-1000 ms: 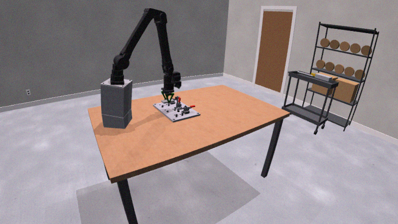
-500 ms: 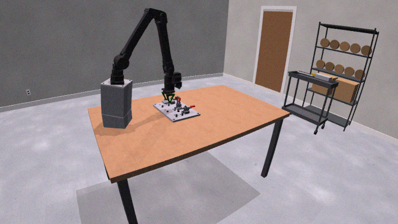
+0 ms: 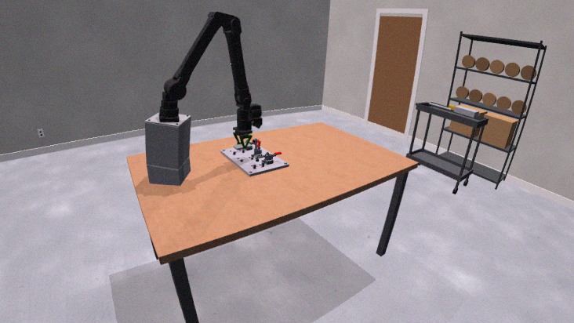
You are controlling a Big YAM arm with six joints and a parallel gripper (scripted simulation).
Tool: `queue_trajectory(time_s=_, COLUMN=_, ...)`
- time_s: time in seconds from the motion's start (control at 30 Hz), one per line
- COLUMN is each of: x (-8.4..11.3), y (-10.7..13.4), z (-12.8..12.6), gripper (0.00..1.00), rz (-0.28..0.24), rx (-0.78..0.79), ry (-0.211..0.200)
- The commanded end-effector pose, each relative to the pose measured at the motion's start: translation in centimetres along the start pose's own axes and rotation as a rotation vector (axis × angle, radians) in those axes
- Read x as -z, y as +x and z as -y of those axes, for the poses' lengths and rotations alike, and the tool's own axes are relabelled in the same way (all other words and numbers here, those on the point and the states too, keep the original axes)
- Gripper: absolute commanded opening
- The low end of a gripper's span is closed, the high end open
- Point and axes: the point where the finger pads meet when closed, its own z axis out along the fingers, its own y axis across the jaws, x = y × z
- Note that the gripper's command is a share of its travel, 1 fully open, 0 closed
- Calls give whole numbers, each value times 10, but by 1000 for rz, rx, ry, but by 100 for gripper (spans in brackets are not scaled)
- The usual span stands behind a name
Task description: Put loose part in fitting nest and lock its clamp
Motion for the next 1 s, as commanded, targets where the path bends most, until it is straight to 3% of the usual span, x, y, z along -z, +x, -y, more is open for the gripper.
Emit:
queue_trajectory(time_s=0.0, x=7, y=-8, z=2, gripper=0, rz=28, rx=8, ry=-2)
queue_trajectory(time_s=0.97, x=10, y=-11, z=3, gripper=0, rz=29, rx=8, ry=-2)
